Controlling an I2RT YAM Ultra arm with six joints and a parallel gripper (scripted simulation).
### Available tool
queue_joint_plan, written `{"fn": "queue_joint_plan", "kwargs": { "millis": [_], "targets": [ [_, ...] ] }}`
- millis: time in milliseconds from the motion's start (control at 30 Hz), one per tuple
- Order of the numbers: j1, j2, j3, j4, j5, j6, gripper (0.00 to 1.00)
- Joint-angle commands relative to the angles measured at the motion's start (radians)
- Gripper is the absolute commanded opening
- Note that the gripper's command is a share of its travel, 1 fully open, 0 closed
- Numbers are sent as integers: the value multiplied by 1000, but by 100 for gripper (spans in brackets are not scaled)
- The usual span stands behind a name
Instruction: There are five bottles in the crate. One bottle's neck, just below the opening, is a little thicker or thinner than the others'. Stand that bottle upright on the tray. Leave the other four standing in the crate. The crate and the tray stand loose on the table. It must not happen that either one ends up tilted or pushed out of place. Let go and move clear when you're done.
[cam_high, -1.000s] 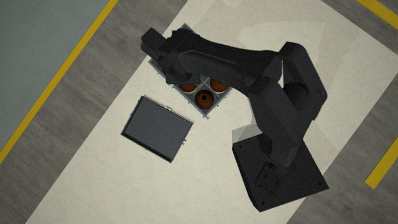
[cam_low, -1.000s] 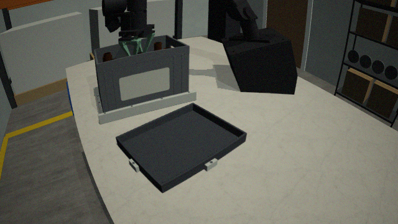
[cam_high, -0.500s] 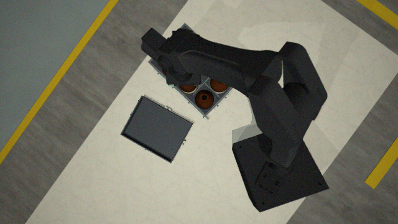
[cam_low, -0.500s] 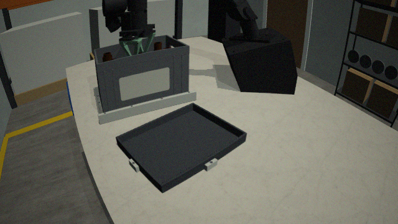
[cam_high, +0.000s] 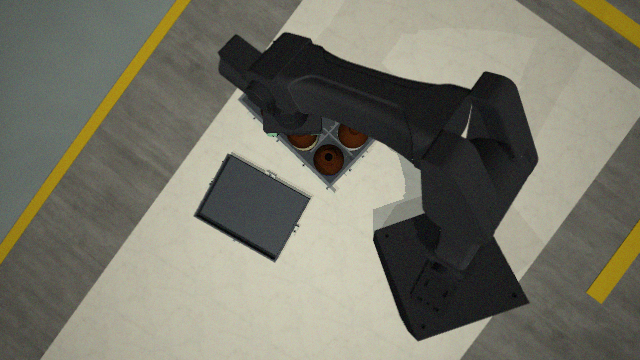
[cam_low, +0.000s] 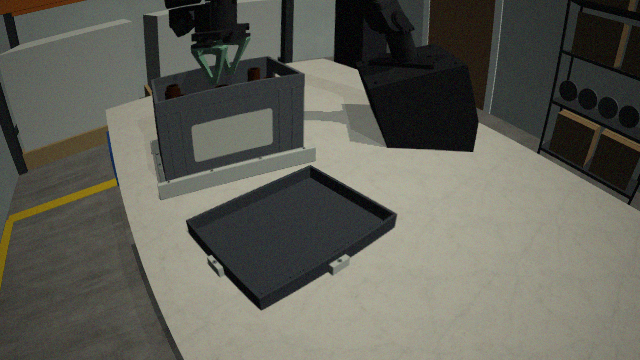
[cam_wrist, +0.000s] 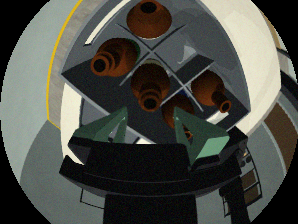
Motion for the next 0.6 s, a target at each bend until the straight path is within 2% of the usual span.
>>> {"fn": "queue_joint_plan", "kwargs": {
  "millis": [0,333,567],
  "targets": [
    [19,-47,60,-57,14,12,61],
    [33,-62,133,-149,19,27,61],
    [37,-63,153,-171,20,30,61]
  ]
}}
